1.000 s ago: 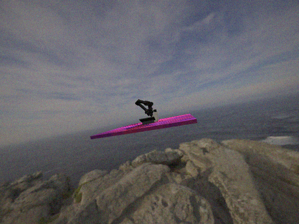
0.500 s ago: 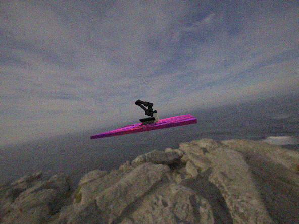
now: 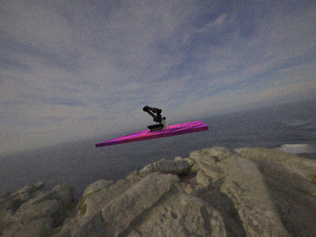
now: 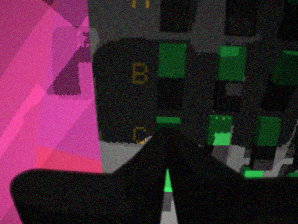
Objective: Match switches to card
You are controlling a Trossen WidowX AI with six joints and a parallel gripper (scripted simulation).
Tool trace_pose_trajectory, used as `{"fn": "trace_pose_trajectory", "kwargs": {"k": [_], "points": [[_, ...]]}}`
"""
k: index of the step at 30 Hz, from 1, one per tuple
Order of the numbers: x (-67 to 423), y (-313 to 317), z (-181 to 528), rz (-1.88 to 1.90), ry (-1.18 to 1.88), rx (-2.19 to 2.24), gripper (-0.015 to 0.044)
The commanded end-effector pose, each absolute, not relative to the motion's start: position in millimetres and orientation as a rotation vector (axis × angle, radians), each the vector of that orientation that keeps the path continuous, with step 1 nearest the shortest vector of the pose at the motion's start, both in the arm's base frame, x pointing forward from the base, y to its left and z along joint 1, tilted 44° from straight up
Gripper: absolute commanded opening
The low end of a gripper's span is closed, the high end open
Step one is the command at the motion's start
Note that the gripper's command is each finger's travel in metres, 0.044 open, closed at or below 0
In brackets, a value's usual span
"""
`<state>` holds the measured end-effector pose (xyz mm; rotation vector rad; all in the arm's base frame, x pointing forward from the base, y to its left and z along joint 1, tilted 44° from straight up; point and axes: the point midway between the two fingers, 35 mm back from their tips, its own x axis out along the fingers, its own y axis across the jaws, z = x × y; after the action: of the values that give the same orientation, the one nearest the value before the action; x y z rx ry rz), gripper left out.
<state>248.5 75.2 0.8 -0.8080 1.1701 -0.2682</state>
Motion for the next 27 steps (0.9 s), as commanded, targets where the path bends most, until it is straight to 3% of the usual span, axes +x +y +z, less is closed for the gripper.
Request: {"fn": "trace_pose_trajectory", "kwargs": {"k": [1, 27], "points": [[249.0, 75.0, 1.0, -0.267, 1.168, -0.814, 0.0], [250.3, 73.2, -1.2, -0.268, 1.168, -0.814, 0.0]]}}
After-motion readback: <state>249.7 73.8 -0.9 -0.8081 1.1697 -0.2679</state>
